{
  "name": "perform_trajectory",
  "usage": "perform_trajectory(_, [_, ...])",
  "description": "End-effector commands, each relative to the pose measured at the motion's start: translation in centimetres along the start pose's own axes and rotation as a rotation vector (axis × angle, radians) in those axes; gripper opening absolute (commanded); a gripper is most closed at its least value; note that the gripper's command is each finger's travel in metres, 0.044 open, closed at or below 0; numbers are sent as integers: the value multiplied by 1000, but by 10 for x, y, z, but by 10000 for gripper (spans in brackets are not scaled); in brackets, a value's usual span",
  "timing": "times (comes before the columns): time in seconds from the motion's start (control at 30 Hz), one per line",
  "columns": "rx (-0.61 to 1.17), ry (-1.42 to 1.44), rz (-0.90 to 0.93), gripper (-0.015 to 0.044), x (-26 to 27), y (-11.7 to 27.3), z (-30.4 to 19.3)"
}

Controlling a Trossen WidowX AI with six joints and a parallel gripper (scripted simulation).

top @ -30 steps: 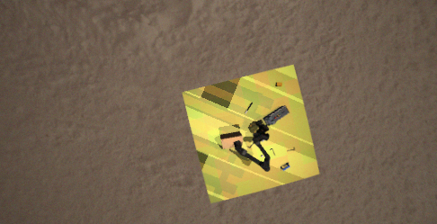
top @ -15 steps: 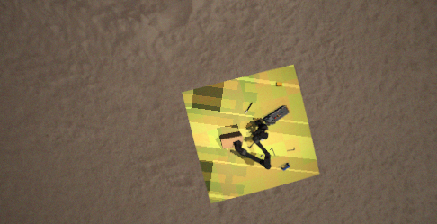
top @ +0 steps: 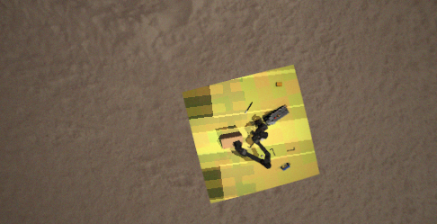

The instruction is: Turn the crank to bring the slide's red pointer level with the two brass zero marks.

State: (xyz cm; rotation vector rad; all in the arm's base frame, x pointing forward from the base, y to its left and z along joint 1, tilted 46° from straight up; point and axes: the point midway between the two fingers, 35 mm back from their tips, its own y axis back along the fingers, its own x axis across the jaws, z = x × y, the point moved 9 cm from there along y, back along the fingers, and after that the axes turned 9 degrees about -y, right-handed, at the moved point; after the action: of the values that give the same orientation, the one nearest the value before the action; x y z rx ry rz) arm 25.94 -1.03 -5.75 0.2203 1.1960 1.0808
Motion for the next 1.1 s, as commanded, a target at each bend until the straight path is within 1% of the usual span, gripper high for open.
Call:
perform_trajectory(0.0, [4,-12,35,0,5,-2,-3])
perform_trajectory(1.07, [4,-12,35,0,8,-2,-4])
